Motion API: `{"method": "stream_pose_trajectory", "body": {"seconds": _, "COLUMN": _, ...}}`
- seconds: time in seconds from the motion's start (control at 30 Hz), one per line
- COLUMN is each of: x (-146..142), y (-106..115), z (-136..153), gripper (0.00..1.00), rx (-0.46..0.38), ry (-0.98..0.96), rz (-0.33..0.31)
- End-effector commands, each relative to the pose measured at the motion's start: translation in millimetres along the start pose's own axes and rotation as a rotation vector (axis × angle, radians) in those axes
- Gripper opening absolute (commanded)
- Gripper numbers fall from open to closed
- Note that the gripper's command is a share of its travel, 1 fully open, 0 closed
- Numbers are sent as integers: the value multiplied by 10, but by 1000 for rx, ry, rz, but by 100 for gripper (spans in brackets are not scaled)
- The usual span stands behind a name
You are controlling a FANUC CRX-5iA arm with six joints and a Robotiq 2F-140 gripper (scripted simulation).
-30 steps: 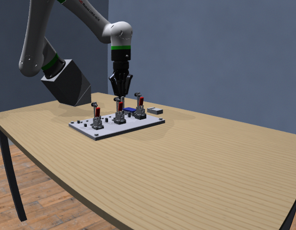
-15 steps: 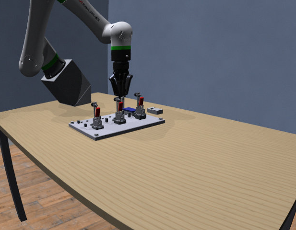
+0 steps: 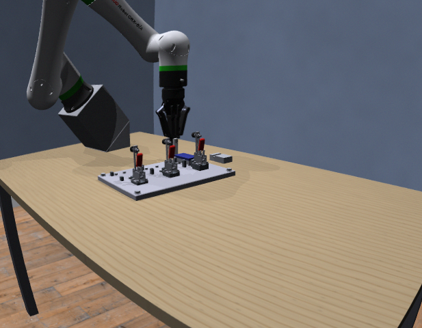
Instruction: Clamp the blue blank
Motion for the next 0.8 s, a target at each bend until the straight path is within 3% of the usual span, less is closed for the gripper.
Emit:
{"method": "stream_pose_trajectory", "body": {"seconds": 0.0, "x": -2, "y": 2, "z": -1, "gripper": 0, "rx": 0, "ry": 0, "rz": 0}}
{"method": "stream_pose_trajectory", "body": {"seconds": 0.77, "x": -3, "y": 2, "z": -52, "gripper": 0, "rx": 0, "ry": 0, "rz": 0}}
Point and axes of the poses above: the point where the finger pads meet when closed, its own y axis back along the fingers, its own x axis across the jaws, z = x × y, the point moved 6 cm from there along y, back along the fingers, and after that the axes turned 1 degree about -y, right-handed, at the moved point
